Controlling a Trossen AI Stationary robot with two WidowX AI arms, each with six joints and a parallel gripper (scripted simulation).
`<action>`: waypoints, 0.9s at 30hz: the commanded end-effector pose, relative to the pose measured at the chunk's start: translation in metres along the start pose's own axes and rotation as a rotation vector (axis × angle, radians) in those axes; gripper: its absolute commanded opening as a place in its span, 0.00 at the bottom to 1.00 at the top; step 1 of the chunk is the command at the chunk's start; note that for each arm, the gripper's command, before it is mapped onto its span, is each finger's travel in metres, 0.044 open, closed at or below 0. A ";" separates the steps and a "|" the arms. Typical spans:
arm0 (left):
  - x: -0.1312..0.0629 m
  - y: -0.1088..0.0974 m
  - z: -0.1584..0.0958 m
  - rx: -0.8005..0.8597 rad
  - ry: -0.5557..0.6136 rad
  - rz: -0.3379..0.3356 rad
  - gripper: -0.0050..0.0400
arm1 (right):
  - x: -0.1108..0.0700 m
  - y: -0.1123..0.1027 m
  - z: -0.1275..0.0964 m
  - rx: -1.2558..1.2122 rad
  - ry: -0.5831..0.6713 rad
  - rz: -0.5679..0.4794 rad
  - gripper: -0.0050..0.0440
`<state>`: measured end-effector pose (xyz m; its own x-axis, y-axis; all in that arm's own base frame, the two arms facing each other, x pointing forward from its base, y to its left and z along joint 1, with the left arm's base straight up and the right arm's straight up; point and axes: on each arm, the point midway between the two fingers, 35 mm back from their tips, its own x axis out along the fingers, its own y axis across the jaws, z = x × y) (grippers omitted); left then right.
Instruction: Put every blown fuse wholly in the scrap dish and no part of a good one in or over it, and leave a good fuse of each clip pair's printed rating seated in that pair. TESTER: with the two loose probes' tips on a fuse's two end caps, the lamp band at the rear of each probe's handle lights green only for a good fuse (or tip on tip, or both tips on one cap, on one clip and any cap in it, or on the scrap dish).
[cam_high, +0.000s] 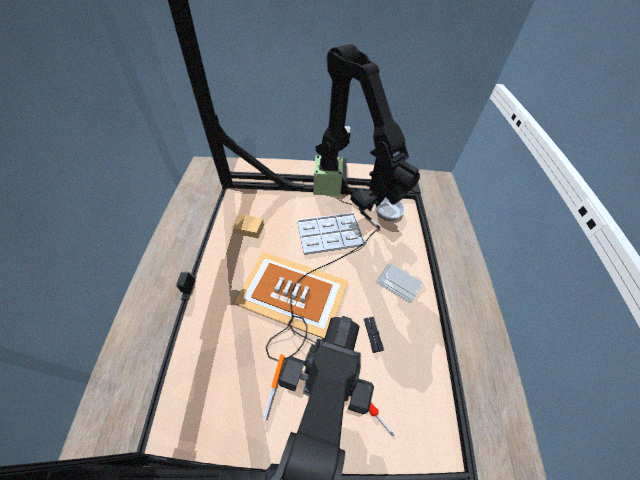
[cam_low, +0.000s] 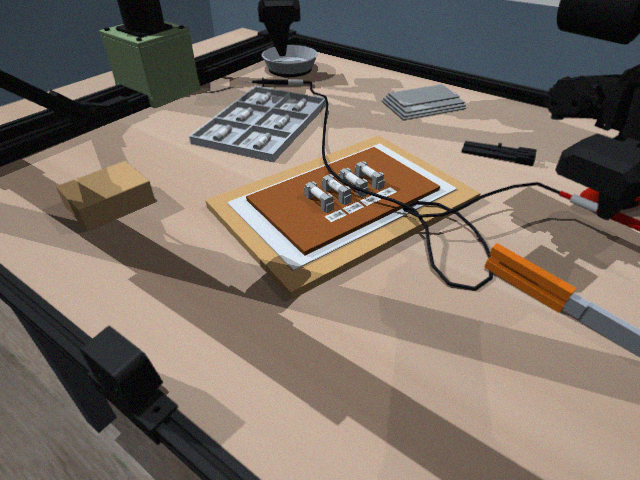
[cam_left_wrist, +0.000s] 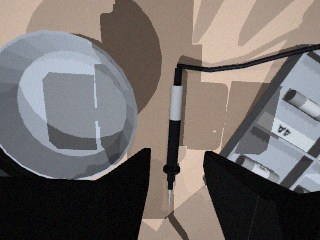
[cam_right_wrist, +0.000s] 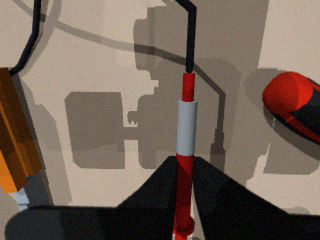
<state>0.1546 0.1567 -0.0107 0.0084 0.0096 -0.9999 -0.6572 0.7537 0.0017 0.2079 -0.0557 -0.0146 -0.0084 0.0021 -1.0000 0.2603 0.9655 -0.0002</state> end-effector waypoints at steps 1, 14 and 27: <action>-0.013 0.000 0.005 -0.003 -0.020 0.000 0.45 | 0.001 -0.001 0.003 -0.002 -0.013 0.000 0.00; -0.009 0.000 0.001 -0.001 -0.002 -0.001 0.45 | 0.014 -0.001 0.002 -0.002 -0.009 0.000 0.00; -0.009 0.000 0.001 -0.001 -0.002 -0.001 0.45 | 0.025 -0.001 0.002 -0.002 -0.009 0.000 0.00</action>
<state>0.1527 0.1547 -0.0053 -0.0007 0.0004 -1.0000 -0.6572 0.7537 0.0007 0.2082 -0.0558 -0.0379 -0.0068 0.0017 -1.0000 0.2602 0.9655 -0.0002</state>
